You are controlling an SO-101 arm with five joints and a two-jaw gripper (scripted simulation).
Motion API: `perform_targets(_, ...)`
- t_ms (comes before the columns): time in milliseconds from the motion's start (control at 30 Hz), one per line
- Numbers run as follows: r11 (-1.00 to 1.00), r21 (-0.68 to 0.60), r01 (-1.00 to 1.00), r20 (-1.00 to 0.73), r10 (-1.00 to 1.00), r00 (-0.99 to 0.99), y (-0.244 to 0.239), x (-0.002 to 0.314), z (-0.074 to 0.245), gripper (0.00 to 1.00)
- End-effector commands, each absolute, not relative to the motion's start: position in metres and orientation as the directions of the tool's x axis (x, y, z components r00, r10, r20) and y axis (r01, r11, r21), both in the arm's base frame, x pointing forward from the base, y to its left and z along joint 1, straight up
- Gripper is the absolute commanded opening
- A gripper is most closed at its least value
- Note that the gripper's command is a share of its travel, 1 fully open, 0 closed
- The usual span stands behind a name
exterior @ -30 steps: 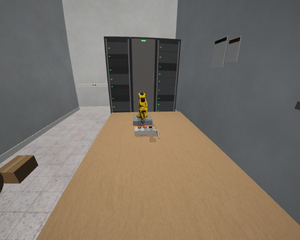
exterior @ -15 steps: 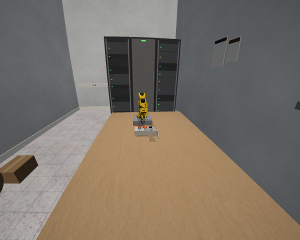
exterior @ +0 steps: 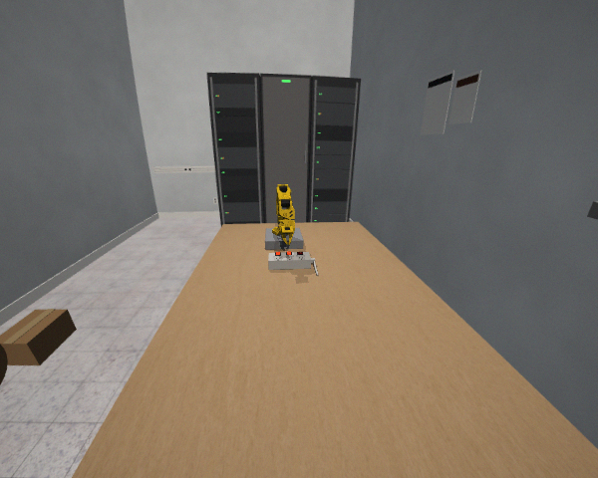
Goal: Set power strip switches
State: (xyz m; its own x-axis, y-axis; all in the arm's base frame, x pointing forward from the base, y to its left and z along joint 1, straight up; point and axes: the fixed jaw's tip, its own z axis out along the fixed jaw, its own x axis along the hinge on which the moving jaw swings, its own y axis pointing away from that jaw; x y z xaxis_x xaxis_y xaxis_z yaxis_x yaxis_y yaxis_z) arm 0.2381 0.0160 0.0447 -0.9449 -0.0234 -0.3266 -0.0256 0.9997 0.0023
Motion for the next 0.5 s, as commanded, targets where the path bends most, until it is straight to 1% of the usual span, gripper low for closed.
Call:
perform_targets(0,1.000,0.004,-0.028,-0.266,-0.026,-0.964,0.0182,0.2389,0.0393,0.00)
perform_targets(467,1.000,0.004,-0.029,-0.248,-0.027,-0.968,0.0183,0.2390,0.0374,0.00)
